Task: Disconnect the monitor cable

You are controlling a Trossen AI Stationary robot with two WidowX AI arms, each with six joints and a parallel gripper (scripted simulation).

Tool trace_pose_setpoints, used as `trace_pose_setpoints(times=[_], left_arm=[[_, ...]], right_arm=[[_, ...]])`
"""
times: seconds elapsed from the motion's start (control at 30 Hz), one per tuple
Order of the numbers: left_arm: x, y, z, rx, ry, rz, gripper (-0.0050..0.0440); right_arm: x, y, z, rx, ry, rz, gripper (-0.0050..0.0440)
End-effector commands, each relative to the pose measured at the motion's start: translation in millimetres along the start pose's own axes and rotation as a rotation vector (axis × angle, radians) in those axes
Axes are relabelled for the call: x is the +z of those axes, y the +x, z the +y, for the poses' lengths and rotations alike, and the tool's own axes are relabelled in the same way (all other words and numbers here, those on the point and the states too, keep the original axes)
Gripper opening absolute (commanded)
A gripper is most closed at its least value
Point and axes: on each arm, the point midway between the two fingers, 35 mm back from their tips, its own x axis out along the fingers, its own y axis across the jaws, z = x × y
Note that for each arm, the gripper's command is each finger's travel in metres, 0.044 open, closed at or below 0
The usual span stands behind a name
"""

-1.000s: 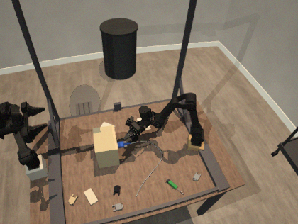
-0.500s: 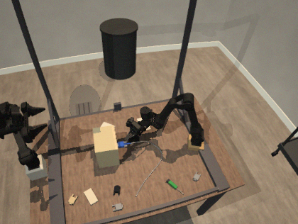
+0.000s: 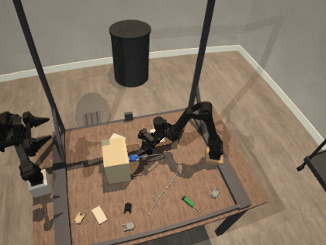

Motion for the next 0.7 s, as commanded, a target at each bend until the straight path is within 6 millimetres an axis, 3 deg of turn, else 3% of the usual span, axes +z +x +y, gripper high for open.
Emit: trace_pose_setpoints(times=[0.0,0.67], left_arm=[[1.7,0.0,7.8,0.014,-0.015,0.0,0.0],[1.7,0.2,11.6,-0.083,-0.154,-0.001,0.0]], right_arm=[[3.3,-0.3,1.5,0.003,-0.007,-0.002,0.044],[3.3,-0.3,1.5,0.003,-0.007,-0.002,0.044]])
